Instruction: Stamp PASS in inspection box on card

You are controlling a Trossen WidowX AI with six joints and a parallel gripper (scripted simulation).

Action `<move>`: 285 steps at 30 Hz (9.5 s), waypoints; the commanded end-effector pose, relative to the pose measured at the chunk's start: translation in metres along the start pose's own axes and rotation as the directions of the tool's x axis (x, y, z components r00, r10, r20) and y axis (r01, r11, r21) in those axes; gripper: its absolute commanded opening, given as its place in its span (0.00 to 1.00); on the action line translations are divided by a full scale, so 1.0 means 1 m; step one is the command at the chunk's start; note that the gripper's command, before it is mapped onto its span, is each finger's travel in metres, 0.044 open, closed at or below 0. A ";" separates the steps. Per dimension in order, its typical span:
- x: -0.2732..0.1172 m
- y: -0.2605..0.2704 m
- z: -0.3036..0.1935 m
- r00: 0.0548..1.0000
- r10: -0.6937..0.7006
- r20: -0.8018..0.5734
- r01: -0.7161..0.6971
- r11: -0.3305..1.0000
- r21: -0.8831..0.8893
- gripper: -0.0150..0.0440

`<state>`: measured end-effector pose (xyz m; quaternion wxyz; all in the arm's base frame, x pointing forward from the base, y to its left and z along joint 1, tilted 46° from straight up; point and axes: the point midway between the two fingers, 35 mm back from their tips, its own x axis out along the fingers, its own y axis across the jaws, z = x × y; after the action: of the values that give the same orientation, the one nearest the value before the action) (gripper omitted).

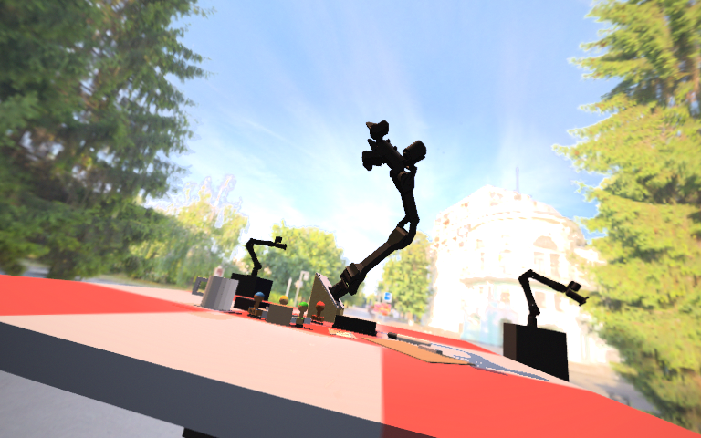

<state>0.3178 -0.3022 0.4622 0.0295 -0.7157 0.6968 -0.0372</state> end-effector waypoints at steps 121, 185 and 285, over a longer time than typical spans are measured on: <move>-0.392 -0.016 0.480 -0.726 0.112 0.679 -0.677 0.058 -0.733 0.62; -0.392 -0.016 0.480 -0.726 0.112 0.679 -0.677 0.058 -0.733 0.62; -0.363 -0.028 0.456 -0.697 0.061 0.715 -0.712 0.064 -0.700 0.25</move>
<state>0.3788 0.0580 0.0051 0.6691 0.2152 0.6395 0.3114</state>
